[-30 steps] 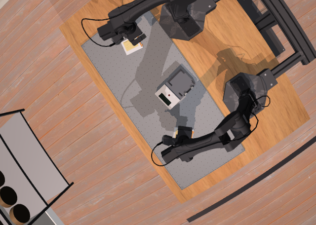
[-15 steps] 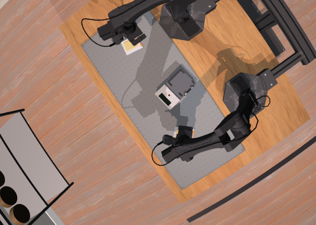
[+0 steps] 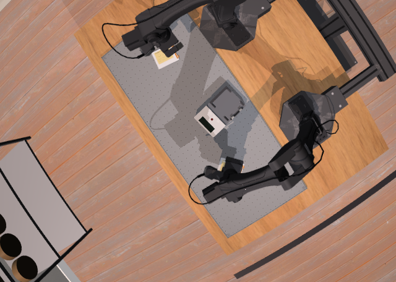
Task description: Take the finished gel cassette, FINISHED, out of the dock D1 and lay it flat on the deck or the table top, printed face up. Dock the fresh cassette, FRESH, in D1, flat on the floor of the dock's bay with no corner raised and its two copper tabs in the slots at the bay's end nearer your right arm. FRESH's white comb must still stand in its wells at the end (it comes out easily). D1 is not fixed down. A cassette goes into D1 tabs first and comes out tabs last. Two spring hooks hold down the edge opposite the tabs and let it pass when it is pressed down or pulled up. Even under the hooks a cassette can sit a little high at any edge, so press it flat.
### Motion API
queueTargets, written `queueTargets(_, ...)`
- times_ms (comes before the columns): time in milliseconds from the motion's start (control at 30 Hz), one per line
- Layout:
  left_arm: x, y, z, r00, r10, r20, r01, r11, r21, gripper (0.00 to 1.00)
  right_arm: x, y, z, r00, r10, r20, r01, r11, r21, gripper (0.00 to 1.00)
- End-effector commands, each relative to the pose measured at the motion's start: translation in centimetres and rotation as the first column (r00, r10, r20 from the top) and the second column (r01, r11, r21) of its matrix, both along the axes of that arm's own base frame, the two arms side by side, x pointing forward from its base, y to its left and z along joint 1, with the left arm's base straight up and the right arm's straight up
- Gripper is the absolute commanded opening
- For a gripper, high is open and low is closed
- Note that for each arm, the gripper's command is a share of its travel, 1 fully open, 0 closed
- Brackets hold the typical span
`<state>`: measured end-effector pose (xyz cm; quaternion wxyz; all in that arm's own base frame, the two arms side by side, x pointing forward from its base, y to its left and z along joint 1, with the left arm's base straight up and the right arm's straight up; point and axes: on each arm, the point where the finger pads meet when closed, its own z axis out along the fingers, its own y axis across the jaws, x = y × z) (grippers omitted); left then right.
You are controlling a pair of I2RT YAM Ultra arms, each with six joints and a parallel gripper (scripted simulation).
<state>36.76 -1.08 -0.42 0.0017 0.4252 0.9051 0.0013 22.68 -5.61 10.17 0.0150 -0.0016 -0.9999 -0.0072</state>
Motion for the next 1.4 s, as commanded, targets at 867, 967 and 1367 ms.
queueTargets(867,0.2,-0.4,-0.2,0.621,-0.784,0.007,0.784,0.621,0.008,0.00,0.6,-0.6,1.1,1.000,-0.008,0.029,0.009,1.000,-0.014,1.00)
queueTargets(967,0.2,-0.4,-0.2,0.607,-0.794,0.010,0.794,0.607,0.011,0.00,0.6,-0.6,1.1,1.000,-0.008,0.029,0.009,1.000,-0.014,1.00)
queueTargets(1367,0.2,-0.4,-0.9,0.602,-0.798,0.010,0.799,0.602,0.003,0.00,0.6,-0.6,1.1,1.000,-0.008,0.029,0.009,1.000,-0.014,1.00)
